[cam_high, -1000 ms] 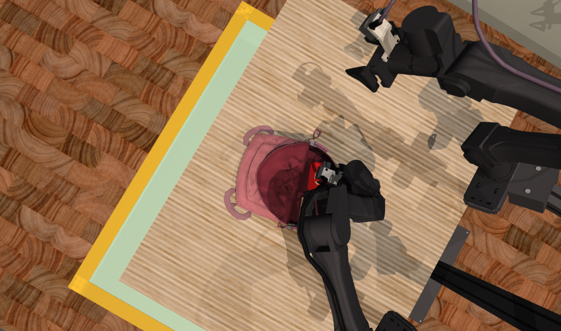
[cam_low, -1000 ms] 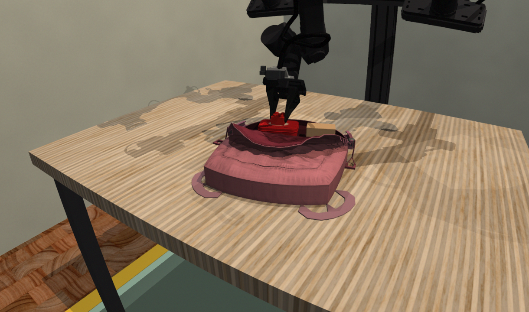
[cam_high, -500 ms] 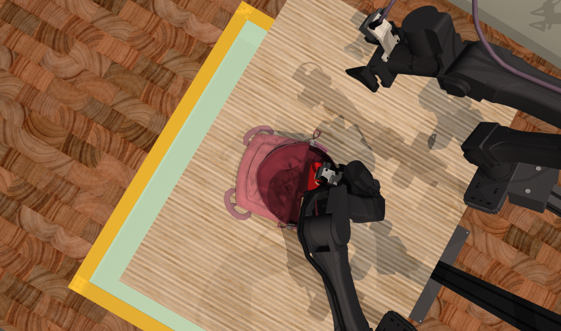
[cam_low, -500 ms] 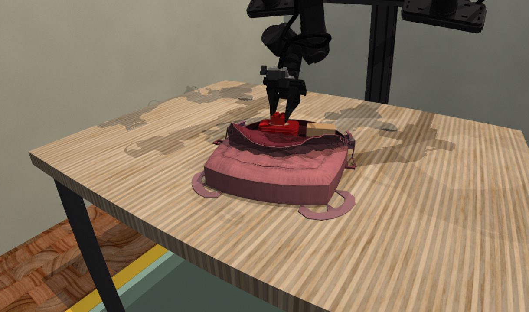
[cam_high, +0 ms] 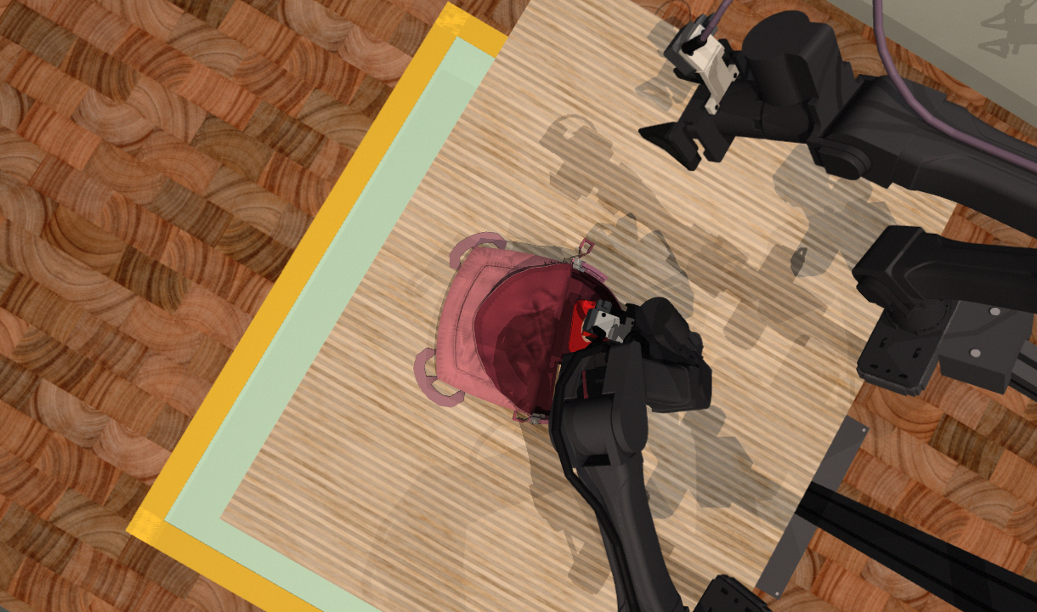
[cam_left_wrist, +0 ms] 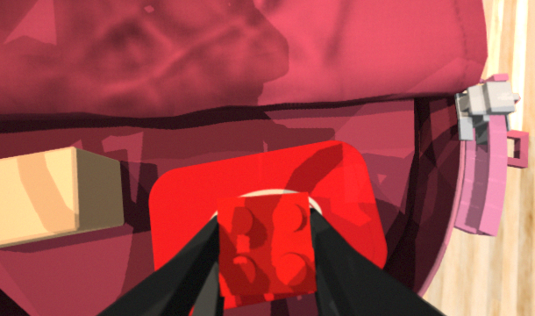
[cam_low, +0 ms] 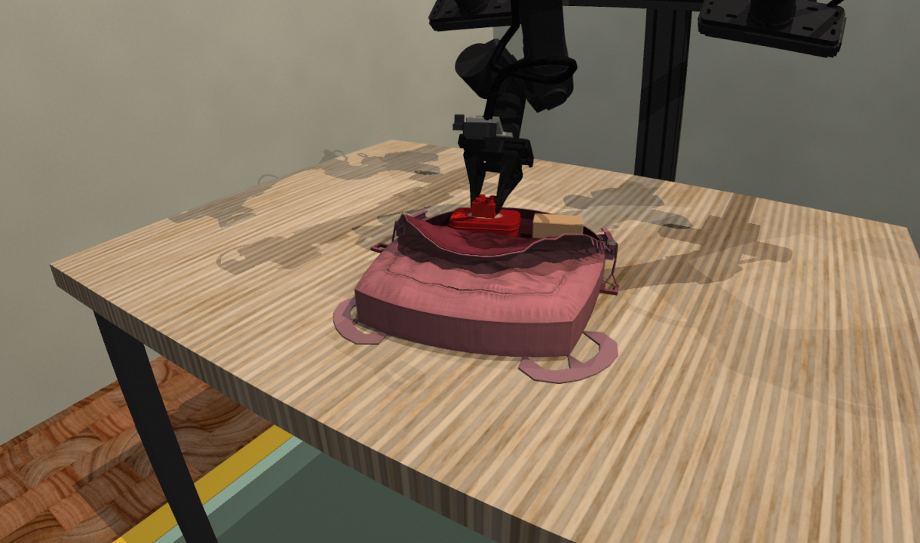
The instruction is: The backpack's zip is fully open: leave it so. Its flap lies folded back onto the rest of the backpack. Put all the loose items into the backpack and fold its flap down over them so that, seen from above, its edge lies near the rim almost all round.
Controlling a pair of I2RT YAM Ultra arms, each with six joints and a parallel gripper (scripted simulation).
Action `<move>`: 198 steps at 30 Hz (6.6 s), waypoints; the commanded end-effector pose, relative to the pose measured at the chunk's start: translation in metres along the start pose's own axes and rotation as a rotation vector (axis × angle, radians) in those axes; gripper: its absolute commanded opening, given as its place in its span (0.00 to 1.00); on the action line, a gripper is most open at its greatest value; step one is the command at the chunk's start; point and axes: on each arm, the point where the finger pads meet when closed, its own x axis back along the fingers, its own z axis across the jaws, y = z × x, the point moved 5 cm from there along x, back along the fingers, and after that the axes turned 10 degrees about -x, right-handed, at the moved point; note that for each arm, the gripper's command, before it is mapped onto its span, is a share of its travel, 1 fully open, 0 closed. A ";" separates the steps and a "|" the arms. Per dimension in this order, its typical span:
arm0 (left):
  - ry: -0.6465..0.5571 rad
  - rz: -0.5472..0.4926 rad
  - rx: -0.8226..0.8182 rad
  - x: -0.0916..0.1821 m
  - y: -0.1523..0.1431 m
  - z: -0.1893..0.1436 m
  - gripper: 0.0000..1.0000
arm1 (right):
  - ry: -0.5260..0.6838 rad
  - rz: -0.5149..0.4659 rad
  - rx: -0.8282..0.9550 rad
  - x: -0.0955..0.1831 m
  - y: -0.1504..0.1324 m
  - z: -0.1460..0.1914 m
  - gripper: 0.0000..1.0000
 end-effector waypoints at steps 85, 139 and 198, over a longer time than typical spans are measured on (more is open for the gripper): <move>-0.004 -0.007 0.016 0.024 0.022 0.001 0.47 | 0.011 -0.051 0.010 0.004 0.022 0.004 0.90; -0.002 0.015 0.006 0.047 0.041 -0.006 0.59 | 0.011 -0.051 0.010 0.004 0.022 0.004 0.90; 0.015 0.009 0.008 -0.003 0.010 -0.005 0.25 | 0.011 -0.051 0.010 0.005 0.022 0.004 0.90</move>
